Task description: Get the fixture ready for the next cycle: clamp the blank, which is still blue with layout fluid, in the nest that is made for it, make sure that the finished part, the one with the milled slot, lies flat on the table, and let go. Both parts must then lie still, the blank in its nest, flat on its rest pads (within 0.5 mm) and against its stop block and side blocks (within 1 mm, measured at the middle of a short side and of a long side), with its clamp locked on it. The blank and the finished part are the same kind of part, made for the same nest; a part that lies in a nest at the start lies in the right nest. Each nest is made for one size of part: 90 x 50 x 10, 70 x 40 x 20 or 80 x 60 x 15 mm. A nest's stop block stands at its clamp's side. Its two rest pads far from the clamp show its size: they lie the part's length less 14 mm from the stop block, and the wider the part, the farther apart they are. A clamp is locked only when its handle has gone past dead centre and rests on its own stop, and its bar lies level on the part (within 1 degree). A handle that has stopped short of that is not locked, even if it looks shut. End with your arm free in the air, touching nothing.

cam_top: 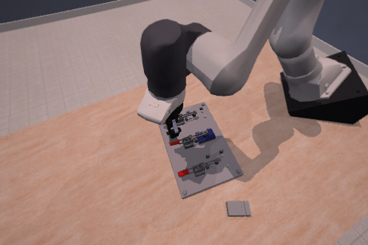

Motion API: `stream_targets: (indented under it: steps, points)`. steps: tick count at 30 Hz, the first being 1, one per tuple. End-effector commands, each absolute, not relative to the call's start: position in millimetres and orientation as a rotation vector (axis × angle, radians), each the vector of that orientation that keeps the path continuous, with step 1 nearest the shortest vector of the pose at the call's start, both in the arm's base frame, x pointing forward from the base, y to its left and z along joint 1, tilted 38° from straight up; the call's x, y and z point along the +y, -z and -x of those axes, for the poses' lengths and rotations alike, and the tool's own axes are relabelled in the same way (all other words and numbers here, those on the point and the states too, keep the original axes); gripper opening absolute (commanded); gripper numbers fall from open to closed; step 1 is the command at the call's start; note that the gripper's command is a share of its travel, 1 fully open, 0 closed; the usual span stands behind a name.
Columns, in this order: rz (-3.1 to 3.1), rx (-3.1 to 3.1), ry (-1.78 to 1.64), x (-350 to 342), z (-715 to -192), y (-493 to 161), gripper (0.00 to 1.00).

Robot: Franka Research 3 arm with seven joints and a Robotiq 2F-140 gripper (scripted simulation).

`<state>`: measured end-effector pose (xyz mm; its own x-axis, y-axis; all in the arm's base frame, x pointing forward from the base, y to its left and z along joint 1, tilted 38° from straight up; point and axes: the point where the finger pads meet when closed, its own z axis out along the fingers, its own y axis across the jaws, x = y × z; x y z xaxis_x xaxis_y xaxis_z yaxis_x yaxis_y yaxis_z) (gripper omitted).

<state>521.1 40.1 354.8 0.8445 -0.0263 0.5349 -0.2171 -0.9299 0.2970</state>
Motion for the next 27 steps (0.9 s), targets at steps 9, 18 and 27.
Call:
stream_targets:
  steps: [9, 18, 27]
  points:
    - [-2.671, -0.176, -0.768, 39.9, -521.1, -356.7, 0.0]
    - [-2.671, -0.176, -0.768, 37.6, -524.1, -353.4, 0.0]
    - [-2.671, -0.176, -0.768, 37.0, -524.9, -352.6, 0.0]
